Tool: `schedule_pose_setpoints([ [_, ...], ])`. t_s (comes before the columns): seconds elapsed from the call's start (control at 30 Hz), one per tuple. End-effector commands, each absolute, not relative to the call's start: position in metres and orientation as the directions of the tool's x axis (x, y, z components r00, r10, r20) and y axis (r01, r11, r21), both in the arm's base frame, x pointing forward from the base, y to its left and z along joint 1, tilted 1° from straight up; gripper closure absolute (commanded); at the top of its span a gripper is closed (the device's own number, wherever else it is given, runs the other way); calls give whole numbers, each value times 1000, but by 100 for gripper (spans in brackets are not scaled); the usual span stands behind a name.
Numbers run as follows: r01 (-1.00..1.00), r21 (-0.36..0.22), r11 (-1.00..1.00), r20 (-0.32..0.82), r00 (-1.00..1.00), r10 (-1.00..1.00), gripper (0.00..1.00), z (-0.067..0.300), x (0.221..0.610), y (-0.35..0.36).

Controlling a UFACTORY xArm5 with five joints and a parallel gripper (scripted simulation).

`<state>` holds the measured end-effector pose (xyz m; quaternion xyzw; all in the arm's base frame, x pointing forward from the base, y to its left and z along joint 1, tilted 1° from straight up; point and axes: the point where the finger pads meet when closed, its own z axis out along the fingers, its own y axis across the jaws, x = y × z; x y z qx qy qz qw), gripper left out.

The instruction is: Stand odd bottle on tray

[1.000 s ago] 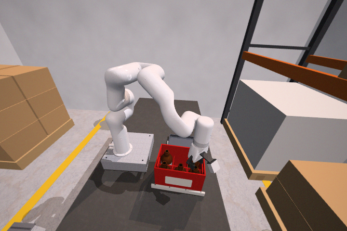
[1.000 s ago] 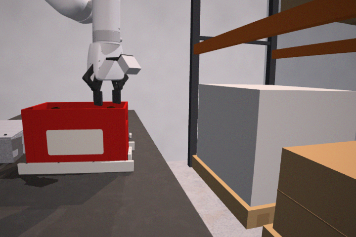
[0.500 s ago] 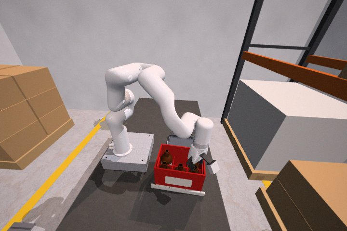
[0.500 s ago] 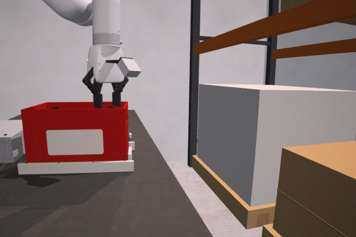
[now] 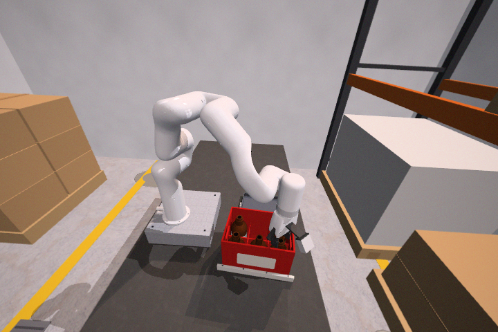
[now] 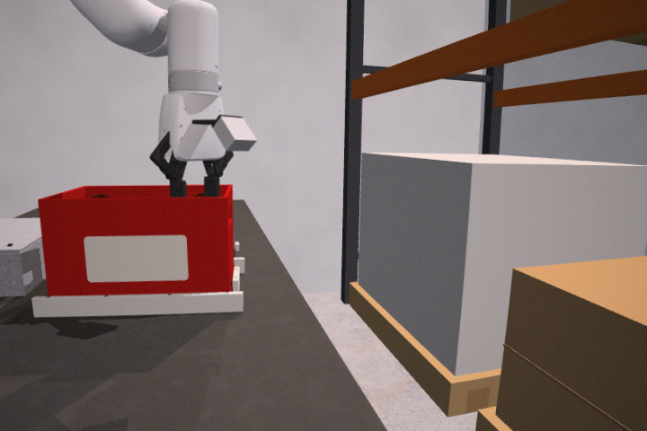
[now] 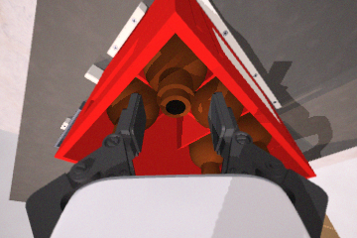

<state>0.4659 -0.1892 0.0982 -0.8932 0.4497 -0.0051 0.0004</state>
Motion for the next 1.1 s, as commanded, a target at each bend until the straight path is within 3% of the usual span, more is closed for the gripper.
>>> schedule_pose_setpoints([
  [0.0, -803, -8, -596, 12, 596, -803, 35, 94, 467, -190],
  [1.07, -803, -8, -596, 12, 596, -803, 35, 82, 467, -190],
])
